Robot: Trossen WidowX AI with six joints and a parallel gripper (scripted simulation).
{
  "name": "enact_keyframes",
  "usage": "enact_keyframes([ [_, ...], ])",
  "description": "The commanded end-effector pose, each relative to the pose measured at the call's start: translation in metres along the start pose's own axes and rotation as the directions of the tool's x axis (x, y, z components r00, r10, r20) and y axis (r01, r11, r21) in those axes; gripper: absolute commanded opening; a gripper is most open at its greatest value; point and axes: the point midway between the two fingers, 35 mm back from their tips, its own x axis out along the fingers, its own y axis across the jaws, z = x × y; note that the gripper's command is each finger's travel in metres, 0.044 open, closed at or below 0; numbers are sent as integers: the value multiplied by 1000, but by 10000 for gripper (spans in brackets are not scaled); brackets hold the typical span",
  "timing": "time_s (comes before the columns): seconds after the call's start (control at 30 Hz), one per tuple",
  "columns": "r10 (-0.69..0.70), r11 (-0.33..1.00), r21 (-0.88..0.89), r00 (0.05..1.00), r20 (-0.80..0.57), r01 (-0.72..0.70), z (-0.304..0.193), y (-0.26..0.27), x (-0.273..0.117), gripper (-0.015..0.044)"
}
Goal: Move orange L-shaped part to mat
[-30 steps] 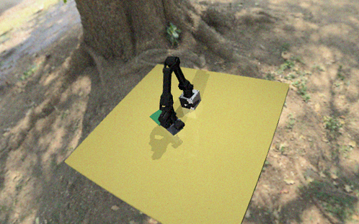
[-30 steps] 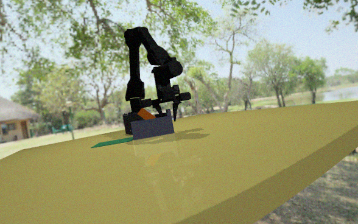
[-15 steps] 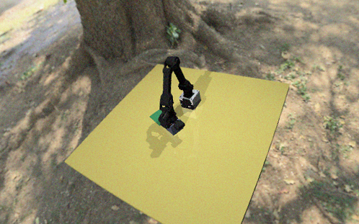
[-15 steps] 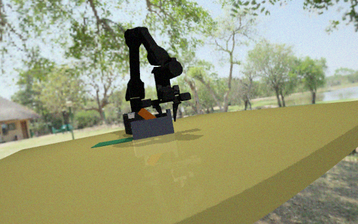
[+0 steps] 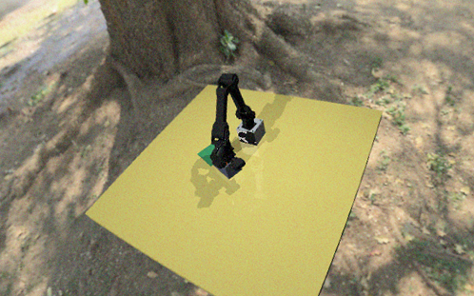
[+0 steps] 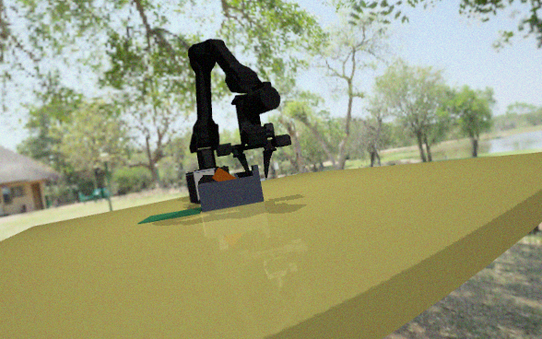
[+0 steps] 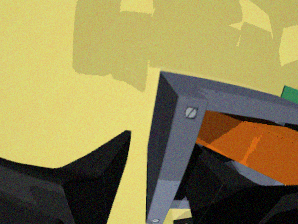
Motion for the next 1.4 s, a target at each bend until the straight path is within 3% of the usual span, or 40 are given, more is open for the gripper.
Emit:
enact_keyframes([
  [0.0, 6, 1000, 4, 1000, 10, -6, 5, 0, -29, 180],
  [0.17, 5, 1000, 4, 1000, 10, -5, 1, -10, -93, 180],
  [1.17, 14, 1000, 8, 1000, 28, -14, 4, -8, -93, 180],
  [1.3, 12, 992, -125, 1000, 26, -9, 5, -15, -93, 280],
  [1.37, 10, 964, -265, 1000, 25, -3, 7, -22, -93, 280],
])
